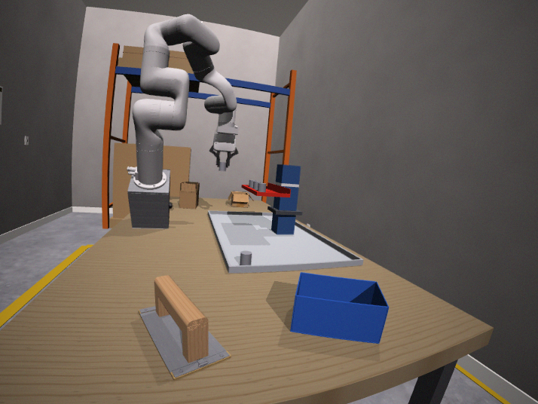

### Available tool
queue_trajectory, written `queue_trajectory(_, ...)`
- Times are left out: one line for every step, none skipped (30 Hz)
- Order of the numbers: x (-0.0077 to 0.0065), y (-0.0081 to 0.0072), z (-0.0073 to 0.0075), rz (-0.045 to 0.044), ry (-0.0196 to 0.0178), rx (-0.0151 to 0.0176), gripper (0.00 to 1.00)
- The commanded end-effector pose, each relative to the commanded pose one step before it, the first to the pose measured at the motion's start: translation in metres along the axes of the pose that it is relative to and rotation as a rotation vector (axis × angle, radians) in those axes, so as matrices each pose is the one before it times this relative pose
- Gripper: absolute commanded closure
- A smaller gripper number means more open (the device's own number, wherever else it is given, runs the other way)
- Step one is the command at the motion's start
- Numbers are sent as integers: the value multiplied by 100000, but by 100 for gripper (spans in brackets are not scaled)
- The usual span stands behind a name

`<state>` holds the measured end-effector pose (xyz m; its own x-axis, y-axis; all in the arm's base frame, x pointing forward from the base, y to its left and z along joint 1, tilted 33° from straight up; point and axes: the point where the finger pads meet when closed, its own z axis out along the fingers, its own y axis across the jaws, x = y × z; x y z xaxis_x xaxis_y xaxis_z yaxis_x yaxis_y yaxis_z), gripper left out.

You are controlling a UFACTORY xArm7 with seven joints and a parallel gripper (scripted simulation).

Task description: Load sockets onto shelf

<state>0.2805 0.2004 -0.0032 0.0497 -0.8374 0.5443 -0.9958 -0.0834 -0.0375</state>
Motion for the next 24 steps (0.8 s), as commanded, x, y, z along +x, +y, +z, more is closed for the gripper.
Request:
queue_trajectory(-299,-3071,-509,706,-492,558,100)
queue_trajectory(-118,-2626,-158,227,-21,162,100)
queue_trajectory(0,0,0,0,0,0,100)
queue_trajectory(-14,-2836,11,-22,32,16,100)
queue_trajectory(0,0,0,0,0,0,100)
queue_trajectory(88,-2491,178,-255,45,-143,100)
queue_trajectory(0,0,0,0,0,0,100)
queue_trajectory(121,-1732,224,-313,24,-197,100)
queue_trajectory(0,0,0,0,0,0,100)
queue_trajectory(76,-826,137,-190,5,-125,100)
queue_trajectory(15,-146,26,-36,0,-24,100)
queue_trajectory(0,0,0,0,0,0,100)
queue_trajectory(0,0,0,0,0,0,100)
queue_trajectory(0,0,0,0,0,0,100)
queue_trajectory(0,0,0,0,0,0,100)
queue_trajectory(0,0,0,0,0,0,100)
queue_trajectory(0,0,0,0,0,0,100)
queue_trajectory(0,0,0,0,0,0,100)
queue_trajectory(0,0,0,0,0,0,100)
queue_trajectory(0,0,0,0,0,0,100)
queue_trajectory(0,0,0,0,0,0,100)
queue_trajectory(0,0,5,0,0,0,100)
queue_trajectory(0,-1,30,1,1,0,100)
queue_trajectory(-1,-2,72,1,2,-1,100)
